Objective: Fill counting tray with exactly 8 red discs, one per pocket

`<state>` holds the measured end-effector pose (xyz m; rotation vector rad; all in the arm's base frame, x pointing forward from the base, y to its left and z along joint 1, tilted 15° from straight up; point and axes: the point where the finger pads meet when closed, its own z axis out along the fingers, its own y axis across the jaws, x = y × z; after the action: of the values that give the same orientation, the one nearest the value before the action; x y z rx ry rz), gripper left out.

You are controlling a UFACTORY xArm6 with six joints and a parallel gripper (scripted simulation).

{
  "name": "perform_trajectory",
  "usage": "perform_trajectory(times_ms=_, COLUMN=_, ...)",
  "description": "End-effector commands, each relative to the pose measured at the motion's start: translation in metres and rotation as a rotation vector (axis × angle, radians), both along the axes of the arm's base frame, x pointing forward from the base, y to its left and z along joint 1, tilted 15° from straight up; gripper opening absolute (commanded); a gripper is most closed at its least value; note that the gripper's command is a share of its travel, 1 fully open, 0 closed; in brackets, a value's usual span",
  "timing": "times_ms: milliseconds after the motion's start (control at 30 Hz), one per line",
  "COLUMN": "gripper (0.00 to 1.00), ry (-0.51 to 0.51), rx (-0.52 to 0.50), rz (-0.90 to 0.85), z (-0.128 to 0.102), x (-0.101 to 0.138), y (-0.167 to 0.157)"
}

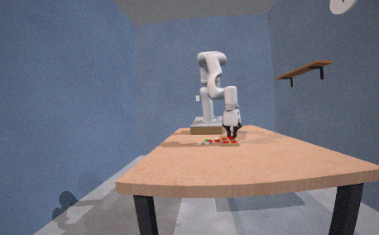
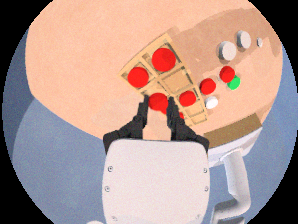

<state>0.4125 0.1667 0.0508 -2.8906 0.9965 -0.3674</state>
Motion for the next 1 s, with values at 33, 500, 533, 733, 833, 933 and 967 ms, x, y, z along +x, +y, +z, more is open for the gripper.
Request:
perform_trajectory(times_ms=33, gripper=0.00, ry=-0.009, rx=0.005, rz=0.002, z=0.001, x=0.003, y=0.002)
perform_trajectory(times_ms=500, gripper=0.00, ry=-0.008, rx=0.006, rz=0.003, z=-0.012, x=0.006, y=0.002)
perform_trajectory(times_ms=533, gripper=0.00, ry=-0.008, rx=0.006, rz=0.003, z=-0.012, x=0.006, y=0.002)
perform_trajectory(times_ms=733, gripper=0.00, ry=-0.008, rx=0.006, rz=0.003, z=-0.012, x=0.006, y=0.002)
perform_trajectory(times_ms=833, gripper=0.00, ry=-0.008, rx=0.006, rz=0.003, z=-0.012, x=0.006, y=0.002)
perform_trajectory(times_ms=933, gripper=0.47, ry=-0.008, rx=0.006, rz=0.003, z=-0.012, x=0.006, y=0.002)
perform_trajectory(times_ms=967, gripper=0.47, ry=-0.008, rx=0.006, rz=0.003, z=-0.012, x=0.006, y=0.002)
